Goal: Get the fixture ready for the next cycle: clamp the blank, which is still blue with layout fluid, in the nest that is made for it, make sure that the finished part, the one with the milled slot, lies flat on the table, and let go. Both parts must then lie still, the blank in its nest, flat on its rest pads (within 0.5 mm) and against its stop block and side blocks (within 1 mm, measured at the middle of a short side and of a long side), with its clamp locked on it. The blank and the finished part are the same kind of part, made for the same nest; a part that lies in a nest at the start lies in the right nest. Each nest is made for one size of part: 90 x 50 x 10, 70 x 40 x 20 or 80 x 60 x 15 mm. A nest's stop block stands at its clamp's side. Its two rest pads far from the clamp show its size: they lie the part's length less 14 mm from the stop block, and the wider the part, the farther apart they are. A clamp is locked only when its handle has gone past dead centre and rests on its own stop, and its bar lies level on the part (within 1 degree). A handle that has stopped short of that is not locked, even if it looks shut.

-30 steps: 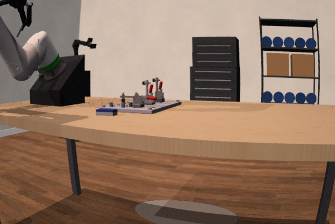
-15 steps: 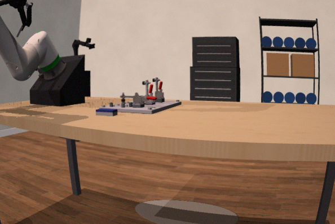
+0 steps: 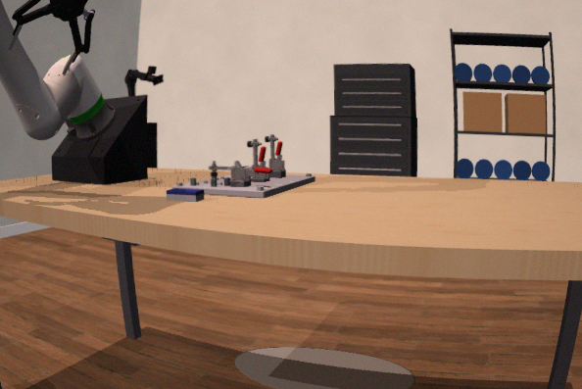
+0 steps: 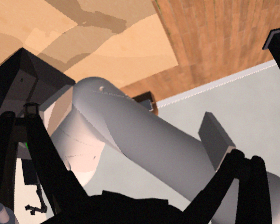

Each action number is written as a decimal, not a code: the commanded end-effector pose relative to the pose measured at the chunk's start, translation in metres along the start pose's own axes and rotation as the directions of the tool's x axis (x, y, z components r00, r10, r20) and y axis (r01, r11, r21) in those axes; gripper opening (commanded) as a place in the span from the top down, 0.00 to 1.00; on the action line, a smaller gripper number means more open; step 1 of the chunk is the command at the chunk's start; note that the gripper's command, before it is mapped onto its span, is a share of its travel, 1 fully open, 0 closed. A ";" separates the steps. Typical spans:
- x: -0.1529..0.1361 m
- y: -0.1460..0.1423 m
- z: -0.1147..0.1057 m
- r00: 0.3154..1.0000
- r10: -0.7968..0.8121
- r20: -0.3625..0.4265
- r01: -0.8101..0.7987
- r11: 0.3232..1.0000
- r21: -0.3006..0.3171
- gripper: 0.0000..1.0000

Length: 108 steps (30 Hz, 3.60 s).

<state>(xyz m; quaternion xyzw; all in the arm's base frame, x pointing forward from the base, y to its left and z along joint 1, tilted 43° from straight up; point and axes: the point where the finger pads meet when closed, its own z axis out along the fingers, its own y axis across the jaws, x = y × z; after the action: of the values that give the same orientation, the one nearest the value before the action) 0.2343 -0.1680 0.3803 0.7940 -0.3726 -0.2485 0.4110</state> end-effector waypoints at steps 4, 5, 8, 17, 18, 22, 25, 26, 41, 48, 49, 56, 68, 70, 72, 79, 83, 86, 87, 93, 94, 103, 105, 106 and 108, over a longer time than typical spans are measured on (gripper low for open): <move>0.022 -0.065 -0.023 0.993 -0.049 -0.108 0.050 0.999 0.007 0.00; 0.029 -0.111 -0.037 0.978 -0.090 -0.188 0.093 0.996 0.011 0.00; 0.030 -0.114 -0.039 0.978 -0.090 -0.188 0.093 0.996 0.011 0.00; 0.031 -0.228 -0.069 0.918 -0.182 -0.353 0.199 0.980 0.012 0.00; 0.024 -0.261 -0.076 0.873 -0.230 -0.431 0.258 0.966 0.006 0.00; 0.022 -0.288 -0.081 0.873 -0.230 -0.431 0.258 0.966 0.006 0.00; 0.010 -0.338 -0.089 0.820 -0.276 -0.502 0.317 0.948 -0.004 0.00; 0.008 -0.347 -0.090 0.820 -0.276 -0.502 0.317 0.948 -0.004 0.00; -0.050 -0.496 -0.095 0.649 -0.389 -0.654 0.474 0.879 -0.053 0.00; -0.099 -0.581 -0.083 0.527 -0.450 -0.721 0.566 0.819 -0.097 0.00; -0.099 -0.581 -0.083 0.527 -0.450 -0.721 0.566 0.819 -0.097 0.00; -0.116 -0.605 -0.076 0.487 -0.467 -0.738 0.592 0.798 -0.113 0.00; -0.116 -0.605 -0.076 0.487 -0.467 -0.738 0.592 0.798 -0.113 0.72; -0.116 -0.605 -0.076 0.487 -0.467 -0.738 0.592 0.798 -0.113 0.72; -0.116 -0.605 -0.076 0.487 -0.467 -0.738 0.592 0.798 -0.113 0.72; -0.116 -0.605 -0.076 0.487 -0.467 -0.738 0.592 0.798 -0.113 0.72; -0.116 -0.605 -0.076 0.487 -0.467 -0.738 0.592 0.798 -0.113 0.72; -0.116 -0.605 -0.076 0.487 -0.467 -0.738 0.592 0.798 -0.113 0.72; -0.116 -0.605 -0.076 0.487 -0.467 -0.738 0.592 0.798 -0.113 0.72; -0.113 -0.607 -0.073 0.487 -0.467 -0.738 0.592 0.798 -0.113 0.42; -0.110 -0.609 -0.070 0.487 -0.467 -0.738 0.592 0.798 -0.113 0.42; -0.071 -0.632 -0.030 0.487 -0.467 -0.738 0.592 0.798 -0.113 0.42; -0.070 -0.633 -0.029 0.487 -0.467 -0.738 0.592 0.798 -0.113 0.42; -0.070 -0.633 -0.029 0.487 -0.467 -0.738 0.592 0.798 -0.113 0.42; -0.070 -0.633 -0.029 0.487 -0.467 -0.738 0.592 0.798 -0.113 0.42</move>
<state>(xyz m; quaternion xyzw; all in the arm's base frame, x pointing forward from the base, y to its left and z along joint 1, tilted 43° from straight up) 0.4568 0.1449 -0.1272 0.9287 0.0706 0.0070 0.3640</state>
